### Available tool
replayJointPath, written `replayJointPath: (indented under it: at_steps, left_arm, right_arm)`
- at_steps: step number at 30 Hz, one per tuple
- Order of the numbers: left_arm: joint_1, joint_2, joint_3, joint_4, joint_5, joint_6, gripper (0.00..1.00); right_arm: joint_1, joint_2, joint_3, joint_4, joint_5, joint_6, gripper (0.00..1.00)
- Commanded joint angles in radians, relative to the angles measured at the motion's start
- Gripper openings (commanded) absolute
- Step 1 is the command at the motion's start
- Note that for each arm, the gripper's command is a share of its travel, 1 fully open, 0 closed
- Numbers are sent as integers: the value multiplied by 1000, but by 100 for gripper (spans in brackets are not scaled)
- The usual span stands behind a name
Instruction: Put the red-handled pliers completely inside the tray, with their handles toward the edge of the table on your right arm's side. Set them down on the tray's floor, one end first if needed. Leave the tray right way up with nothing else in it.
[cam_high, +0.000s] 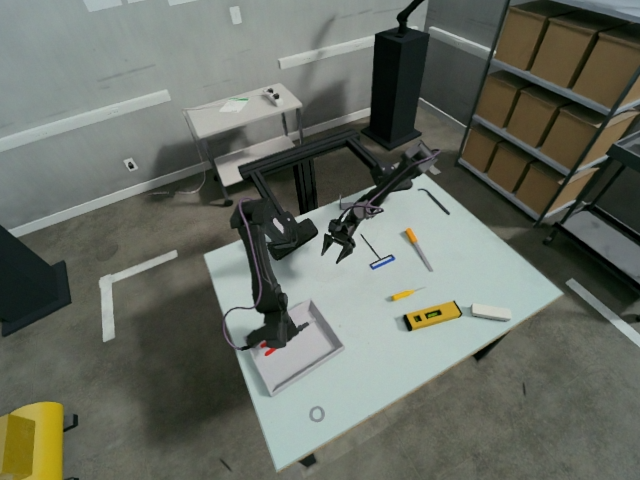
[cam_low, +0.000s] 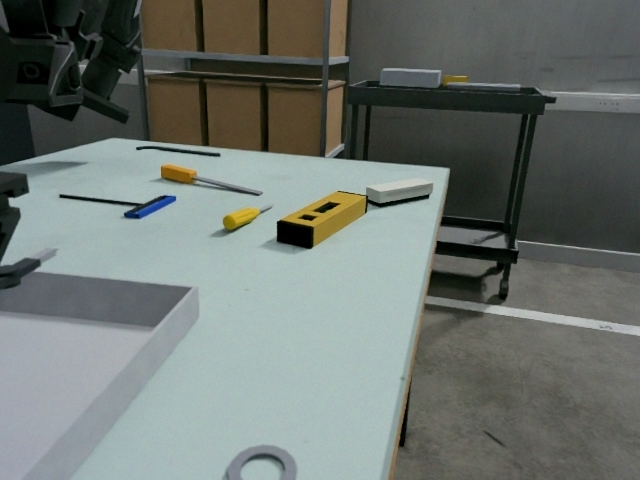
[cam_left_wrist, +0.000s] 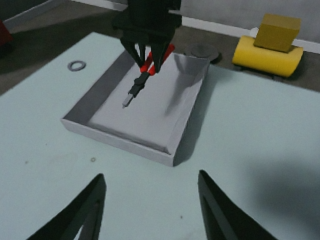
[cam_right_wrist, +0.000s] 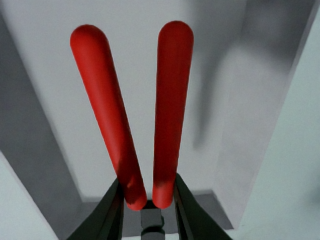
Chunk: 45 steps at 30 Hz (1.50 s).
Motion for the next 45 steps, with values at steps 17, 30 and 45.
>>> replayJointPath:
  at_steps: [17,30,45]
  left_arm:
    - [-16,-7,38,82,-6,-1,65]
    - [-16,-7,38,82,-6,-1,65]
    - [-16,-7,38,82,-6,-1,65]
  right_arm:
    - [-25,189,-28,222,-18,-23,28]
    - [-28,218,-34,262,-19,-27,28]
    - [-36,176,-48,269,-22,-33,62]
